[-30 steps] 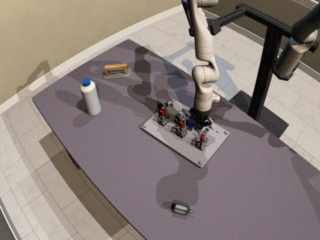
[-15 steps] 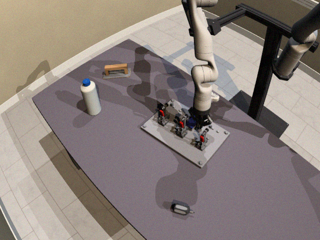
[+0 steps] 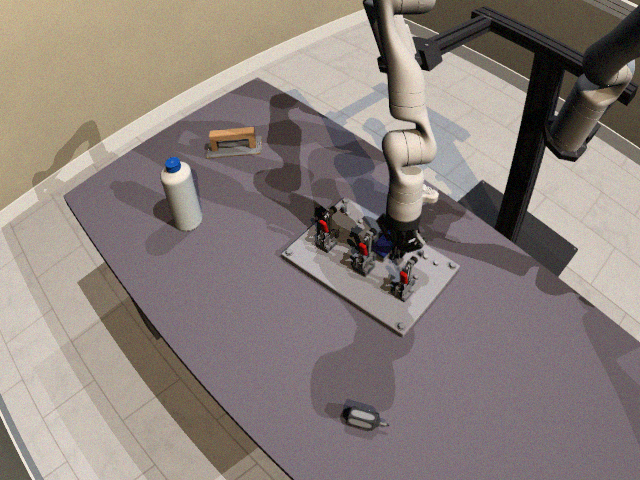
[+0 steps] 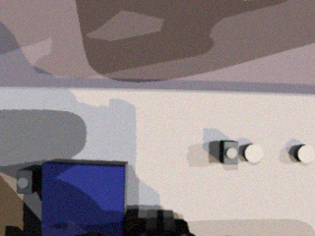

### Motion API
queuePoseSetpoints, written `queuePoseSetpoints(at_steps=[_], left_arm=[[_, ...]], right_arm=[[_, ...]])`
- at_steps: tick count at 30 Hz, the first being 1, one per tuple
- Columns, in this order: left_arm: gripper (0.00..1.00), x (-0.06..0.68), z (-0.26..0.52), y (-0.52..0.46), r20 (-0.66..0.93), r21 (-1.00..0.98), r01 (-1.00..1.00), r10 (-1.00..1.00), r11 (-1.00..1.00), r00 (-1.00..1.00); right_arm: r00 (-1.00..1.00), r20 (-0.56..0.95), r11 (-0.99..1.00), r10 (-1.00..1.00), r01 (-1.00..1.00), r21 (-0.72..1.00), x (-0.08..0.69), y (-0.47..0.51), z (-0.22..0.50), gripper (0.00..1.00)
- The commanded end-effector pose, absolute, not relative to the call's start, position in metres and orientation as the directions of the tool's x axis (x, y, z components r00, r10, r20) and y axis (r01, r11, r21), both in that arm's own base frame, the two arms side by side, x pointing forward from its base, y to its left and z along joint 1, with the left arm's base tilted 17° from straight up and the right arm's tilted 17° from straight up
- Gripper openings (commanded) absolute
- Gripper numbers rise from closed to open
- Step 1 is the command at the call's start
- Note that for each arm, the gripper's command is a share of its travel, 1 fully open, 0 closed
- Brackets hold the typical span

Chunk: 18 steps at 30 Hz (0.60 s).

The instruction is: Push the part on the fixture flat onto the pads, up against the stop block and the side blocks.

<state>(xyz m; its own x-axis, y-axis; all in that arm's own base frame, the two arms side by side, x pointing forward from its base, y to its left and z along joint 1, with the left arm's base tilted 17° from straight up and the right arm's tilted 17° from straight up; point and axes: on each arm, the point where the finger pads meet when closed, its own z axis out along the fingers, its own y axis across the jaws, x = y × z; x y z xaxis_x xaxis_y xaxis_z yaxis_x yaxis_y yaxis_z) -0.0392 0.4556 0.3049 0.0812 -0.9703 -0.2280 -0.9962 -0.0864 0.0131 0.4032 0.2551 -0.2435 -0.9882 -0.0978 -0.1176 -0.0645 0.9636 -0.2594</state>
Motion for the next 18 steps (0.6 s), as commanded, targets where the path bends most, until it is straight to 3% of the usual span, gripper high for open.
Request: queuePoseSetpoints(at_steps=[1,18], left_arm=[[1.000,-0.0394,0.3057,0.4558,-0.230,0.013,-0.996,-0.970,-0.087,0.081],[1.000,-0.0394,0.3057,0.4558,-0.230,0.013,-0.996,-0.970,-0.087,0.081]], right_arm=[[-0.988,-0.119,0.964,-0.098,-0.065,-0.258,0.4037,0.2562,-0.2427,0.099],[-0.988,-0.119,0.964,-0.098,-0.065,-0.258,0.4040,0.2523,-0.2416,0.099]])
